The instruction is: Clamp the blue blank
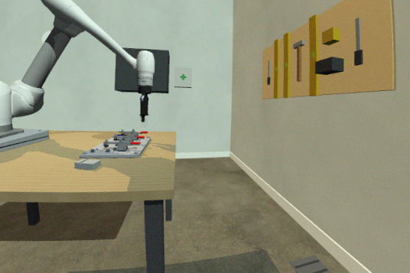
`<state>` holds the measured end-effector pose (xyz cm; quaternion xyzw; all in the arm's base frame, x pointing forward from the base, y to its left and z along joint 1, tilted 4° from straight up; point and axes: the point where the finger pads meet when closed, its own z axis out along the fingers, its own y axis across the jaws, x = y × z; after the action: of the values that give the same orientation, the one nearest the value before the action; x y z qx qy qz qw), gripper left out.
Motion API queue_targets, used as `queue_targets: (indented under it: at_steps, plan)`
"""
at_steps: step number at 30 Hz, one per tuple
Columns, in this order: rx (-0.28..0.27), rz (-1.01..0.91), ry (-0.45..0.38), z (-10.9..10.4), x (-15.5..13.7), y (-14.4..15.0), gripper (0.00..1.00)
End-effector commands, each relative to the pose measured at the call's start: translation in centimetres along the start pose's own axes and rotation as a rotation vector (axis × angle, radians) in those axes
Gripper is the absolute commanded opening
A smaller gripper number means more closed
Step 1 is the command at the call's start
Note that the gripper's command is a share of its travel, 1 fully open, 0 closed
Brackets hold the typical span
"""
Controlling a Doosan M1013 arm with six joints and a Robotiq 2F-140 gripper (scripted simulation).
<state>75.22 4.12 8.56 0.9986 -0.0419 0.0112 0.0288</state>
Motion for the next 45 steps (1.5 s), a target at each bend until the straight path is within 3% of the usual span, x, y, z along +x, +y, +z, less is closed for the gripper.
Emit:
queue_targets:
  at_steps: [1, 7, 8, 45]
  plan:
    - [0.000, 0.000, 0.000, -0.02, 0.00, 0.00, 0.28]
    - [0.000, 0.000, 0.000, -0.02, 0.00, 0.00, 0.28]
    - [0.000, 0.000, 0.000, -0.02, 0.00, 0.00, 0.00]
    - [0.000, 0.000, 0.000, -0.02, 0.00, 0.00, 0.00]
